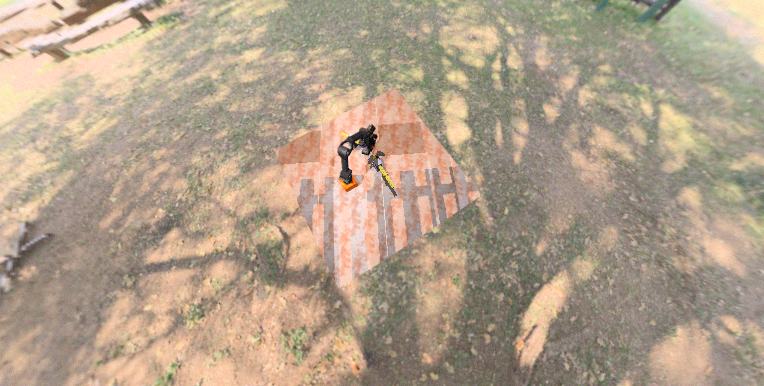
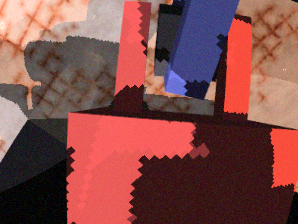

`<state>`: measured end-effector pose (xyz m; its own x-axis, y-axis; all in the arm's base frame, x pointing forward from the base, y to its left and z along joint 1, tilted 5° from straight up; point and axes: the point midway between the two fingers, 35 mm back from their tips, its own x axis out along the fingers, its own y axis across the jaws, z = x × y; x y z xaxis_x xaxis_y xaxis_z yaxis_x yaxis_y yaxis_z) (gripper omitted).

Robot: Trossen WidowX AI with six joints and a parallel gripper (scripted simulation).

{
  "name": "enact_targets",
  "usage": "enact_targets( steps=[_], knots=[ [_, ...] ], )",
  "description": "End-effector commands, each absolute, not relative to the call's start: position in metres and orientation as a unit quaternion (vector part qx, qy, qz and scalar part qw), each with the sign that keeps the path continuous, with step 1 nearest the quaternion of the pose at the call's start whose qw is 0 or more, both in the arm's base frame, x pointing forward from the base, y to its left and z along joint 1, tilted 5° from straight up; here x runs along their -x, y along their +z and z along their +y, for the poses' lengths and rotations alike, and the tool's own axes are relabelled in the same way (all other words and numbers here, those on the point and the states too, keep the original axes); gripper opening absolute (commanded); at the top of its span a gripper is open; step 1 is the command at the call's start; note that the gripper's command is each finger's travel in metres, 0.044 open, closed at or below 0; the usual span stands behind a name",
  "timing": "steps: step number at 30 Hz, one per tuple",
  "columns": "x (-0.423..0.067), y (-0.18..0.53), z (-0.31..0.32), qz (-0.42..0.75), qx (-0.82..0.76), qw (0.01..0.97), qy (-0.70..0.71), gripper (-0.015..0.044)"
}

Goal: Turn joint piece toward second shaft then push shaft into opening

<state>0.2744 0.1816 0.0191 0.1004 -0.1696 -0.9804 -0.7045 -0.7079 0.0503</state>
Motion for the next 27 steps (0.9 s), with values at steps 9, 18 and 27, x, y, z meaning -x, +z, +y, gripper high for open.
enact_targets(
  steps=[9, 18, 27],
  knots=[
    [-0.2743, 0.0188, 0.1818, 0.308, 0.707, 0.223, 0.596, 0.0182],
    [-0.2743, 0.0188, 0.1818, 0.308, 0.707, 0.223, 0.596, 0.0182],
    [-0.2744, 0.0191, 0.1816, 0.309, 0.707, 0.225, 0.595, 0.0147]
  ],
)
